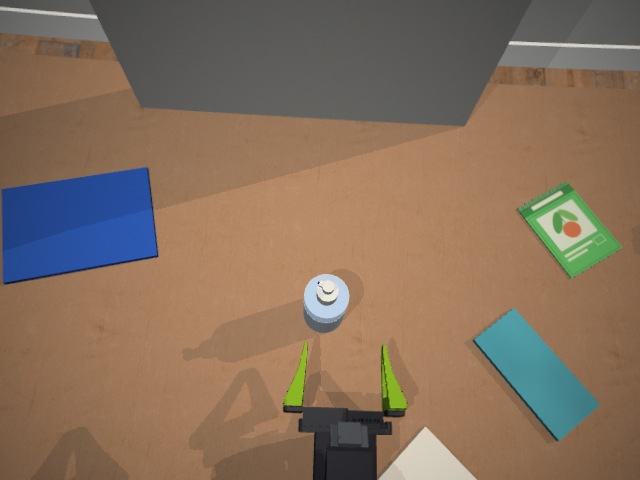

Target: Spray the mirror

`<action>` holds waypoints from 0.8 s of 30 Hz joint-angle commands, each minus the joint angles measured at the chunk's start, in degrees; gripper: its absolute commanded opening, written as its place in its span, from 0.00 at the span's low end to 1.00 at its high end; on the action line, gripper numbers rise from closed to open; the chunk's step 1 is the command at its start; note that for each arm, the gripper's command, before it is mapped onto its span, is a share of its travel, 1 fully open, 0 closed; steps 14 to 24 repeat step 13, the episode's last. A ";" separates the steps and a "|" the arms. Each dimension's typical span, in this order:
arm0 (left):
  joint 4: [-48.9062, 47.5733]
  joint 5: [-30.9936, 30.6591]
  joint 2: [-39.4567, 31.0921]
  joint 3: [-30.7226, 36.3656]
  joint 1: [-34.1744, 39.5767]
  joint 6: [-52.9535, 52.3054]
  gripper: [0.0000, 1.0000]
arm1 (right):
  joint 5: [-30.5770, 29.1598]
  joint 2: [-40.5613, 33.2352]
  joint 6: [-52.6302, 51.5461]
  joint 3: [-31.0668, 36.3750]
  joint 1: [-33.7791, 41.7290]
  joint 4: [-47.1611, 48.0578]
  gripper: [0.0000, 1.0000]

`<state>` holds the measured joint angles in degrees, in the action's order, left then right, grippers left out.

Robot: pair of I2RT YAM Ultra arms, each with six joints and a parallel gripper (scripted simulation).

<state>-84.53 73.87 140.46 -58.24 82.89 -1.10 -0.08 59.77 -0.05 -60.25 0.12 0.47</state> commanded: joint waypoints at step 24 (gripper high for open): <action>4.82 -3.42 -3.53 1.20 -0.97 1.18 0.96 | -0.28 -1.39 0.38 -2.01 -0.30 1.44 0.00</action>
